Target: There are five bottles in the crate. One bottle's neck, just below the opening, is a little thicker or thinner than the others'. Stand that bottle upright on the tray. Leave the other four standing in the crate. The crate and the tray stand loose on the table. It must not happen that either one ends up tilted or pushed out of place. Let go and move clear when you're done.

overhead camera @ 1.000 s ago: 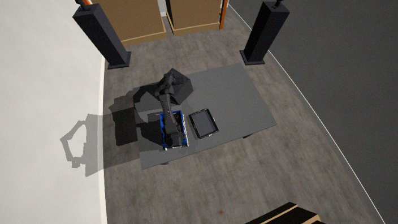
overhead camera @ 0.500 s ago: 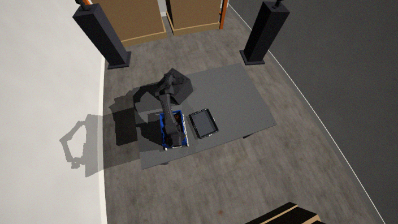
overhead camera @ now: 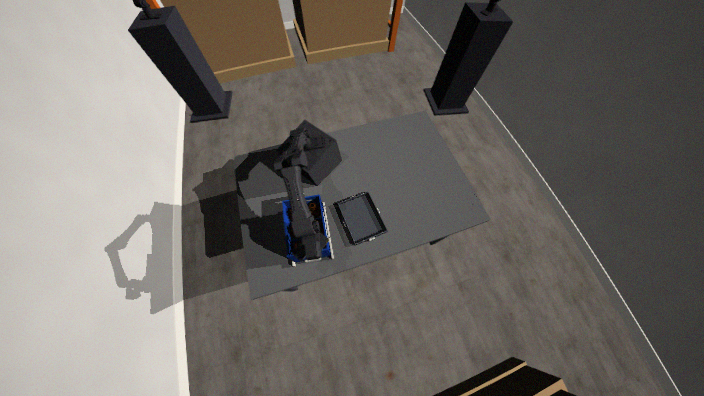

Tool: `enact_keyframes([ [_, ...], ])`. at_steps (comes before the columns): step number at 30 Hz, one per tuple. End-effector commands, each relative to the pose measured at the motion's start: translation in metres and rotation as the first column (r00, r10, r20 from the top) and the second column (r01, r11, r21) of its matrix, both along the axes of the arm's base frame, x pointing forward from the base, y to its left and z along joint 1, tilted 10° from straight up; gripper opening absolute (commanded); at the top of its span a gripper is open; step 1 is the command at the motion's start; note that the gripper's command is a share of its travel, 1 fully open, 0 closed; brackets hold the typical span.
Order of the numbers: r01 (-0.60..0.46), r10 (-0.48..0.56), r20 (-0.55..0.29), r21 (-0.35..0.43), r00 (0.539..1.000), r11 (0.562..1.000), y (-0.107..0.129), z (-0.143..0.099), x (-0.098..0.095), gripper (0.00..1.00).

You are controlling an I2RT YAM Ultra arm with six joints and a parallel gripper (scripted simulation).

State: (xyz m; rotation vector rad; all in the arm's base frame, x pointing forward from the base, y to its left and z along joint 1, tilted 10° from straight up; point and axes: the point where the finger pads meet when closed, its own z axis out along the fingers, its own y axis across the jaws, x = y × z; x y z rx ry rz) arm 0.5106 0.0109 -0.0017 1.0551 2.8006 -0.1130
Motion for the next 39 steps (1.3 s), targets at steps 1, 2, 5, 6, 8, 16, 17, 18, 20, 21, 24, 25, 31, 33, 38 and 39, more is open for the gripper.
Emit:
enact_keyframes([
  [1, -0.001, 0.001, 0.044, 0.002, 0.999, 1.000, -0.002, 0.014, 0.007, 0.61],
  [2, -0.001, 0.001, 0.048, 0.002, 0.999, 1.000, -0.002, 0.016, 0.008, 0.61],
  [5, -0.002, 0.001, 0.052, 0.002, 0.999, 1.000, 0.000, 0.024, 0.009, 0.61],
  [6, -0.002, 0.002, 0.048, 0.002, 0.999, 1.000, 0.000, 0.026, 0.008, 0.61],
  [8, -0.003, 0.003, 0.048, 0.002, 0.999, 1.000, 0.002, 0.029, 0.007, 0.61],
  [16, -0.006, 0.006, 0.049, 0.002, 0.999, 1.000, 0.008, 0.045, 0.004, 0.61],
  [17, -0.006, 0.006, 0.049, 0.002, 0.999, 1.000, 0.009, 0.048, 0.004, 0.61],
  [18, -0.006, 0.006, 0.049, 0.002, 0.999, 1.000, 0.009, 0.051, 0.003, 0.61],
  [20, -0.006, 0.006, 0.049, 0.002, 0.999, 1.000, 0.010, 0.058, 0.002, 0.61],
  [21, -0.006, 0.005, 0.049, 0.002, 0.999, 1.000, 0.010, 0.061, 0.001, 0.61],
  [24, -0.006, 0.005, 0.049, 0.001, 0.999, 1.000, 0.011, 0.070, 0.000, 0.61],
  [25, -0.005, 0.005, 0.049, 0.001, 0.999, 1.000, 0.011, 0.073, -0.001, 0.61],
  [31, -0.005, 0.005, 0.047, 0.000, 0.999, 1.000, 0.013, 0.086, -0.003, 0.61],
  [33, -0.005, 0.005, 0.047, 0.000, 0.999, 1.000, 0.013, 0.086, -0.003, 0.61],
  [38, -0.006, 0.006, 0.040, -0.001, 0.999, 1.000, 0.014, 0.090, -0.005, 0.61],
  [39, -0.006, 0.006, 0.038, -0.001, 0.999, 1.000, 0.014, 0.090, -0.005, 0.61],
])
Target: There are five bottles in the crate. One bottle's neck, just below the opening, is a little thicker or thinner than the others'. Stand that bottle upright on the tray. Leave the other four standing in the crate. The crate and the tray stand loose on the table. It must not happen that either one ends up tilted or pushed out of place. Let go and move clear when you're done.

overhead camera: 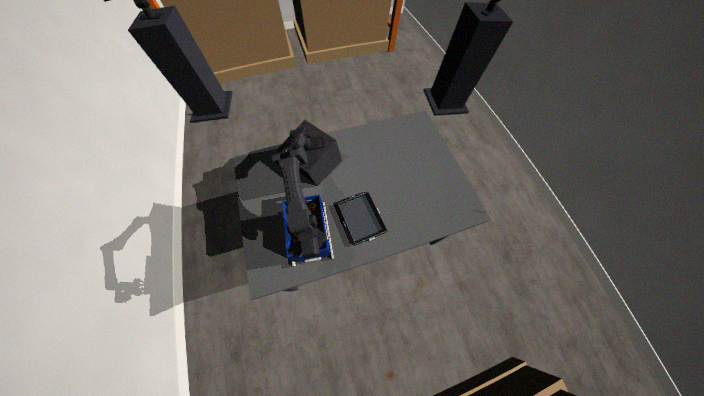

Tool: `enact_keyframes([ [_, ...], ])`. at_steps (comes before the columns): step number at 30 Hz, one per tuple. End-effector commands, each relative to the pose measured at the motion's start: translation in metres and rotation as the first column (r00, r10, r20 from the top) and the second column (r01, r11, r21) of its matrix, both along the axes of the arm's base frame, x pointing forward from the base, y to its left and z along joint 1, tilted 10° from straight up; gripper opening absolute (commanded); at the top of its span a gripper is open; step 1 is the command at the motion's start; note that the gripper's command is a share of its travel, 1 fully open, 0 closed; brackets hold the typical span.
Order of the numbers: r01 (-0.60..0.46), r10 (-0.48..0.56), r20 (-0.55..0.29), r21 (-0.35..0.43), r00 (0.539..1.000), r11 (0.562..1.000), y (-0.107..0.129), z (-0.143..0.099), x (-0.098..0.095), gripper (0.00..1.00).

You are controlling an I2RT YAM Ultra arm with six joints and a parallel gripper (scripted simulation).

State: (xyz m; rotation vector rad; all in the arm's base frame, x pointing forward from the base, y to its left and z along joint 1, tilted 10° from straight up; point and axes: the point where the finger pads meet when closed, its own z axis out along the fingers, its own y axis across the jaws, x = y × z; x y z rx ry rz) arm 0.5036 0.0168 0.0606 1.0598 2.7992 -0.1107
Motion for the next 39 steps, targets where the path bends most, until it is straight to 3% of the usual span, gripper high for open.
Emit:
enact_keyframes([
  [1, -0.009, 0.009, 0.036, -0.003, 0.999, 1.000, 0.0079, 0.0273, 0.0021, 0.61],
  [20, -0.010, 0.010, 0.032, -0.004, 0.999, 1.000, 0.0081, 0.0275, 0.0016, 0.61],
  [21, -0.011, 0.011, 0.031, -0.004, 0.999, 1.000, 0.0081, 0.0274, 0.0016, 0.00],
  [39, -0.011, 0.011, 0.031, -0.004, 0.999, 1.000, 0.0081, 0.0274, 0.0016, 0.00],
])
